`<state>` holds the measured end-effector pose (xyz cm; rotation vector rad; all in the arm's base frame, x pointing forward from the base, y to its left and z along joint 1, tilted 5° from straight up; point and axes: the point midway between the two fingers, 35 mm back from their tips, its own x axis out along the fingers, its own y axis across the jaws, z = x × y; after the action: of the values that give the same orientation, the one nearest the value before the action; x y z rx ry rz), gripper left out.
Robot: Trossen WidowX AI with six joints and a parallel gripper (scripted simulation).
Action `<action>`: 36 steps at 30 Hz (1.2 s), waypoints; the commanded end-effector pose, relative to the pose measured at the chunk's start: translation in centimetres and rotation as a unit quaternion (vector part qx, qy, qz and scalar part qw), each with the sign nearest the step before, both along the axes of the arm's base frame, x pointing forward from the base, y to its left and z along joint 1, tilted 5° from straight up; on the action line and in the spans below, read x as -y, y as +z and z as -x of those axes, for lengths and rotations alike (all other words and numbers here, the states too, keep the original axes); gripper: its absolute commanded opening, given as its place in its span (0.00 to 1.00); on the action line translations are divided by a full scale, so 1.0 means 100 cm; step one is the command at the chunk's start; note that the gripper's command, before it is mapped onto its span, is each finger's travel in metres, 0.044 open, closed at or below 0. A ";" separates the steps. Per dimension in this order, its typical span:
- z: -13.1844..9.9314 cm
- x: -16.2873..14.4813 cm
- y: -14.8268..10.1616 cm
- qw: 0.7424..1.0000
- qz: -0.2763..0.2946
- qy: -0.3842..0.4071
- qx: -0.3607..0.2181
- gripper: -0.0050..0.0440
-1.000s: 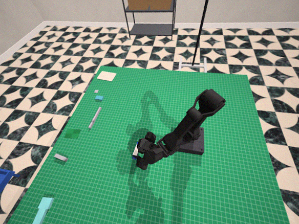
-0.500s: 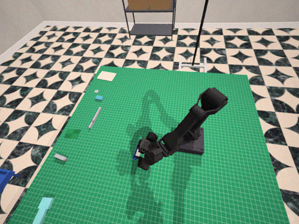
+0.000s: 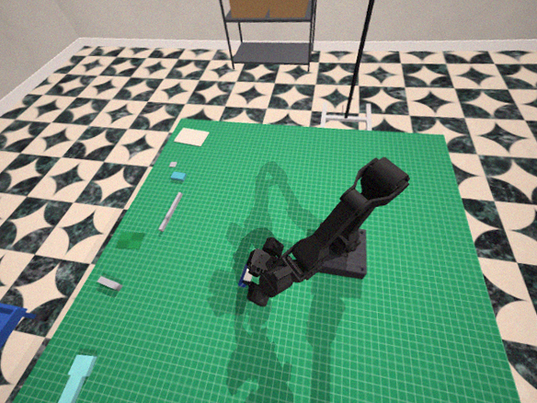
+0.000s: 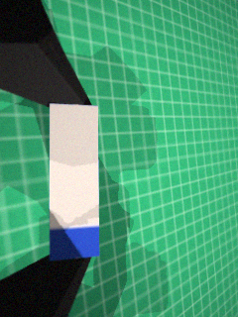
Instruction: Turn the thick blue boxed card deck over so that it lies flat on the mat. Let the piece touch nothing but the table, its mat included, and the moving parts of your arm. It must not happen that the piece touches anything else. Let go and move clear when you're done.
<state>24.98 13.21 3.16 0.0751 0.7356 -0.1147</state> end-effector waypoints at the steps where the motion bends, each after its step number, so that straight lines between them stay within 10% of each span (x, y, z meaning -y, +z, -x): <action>1: 0.000 -0.003 0.001 1.000 -0.006 0.002 -0.002 0.85; 36: 0.023 -0.004 -0.005 0.995 -0.017 0.005 -0.103 0.85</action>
<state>23.04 13.49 2.60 0.0830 0.9387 -0.1059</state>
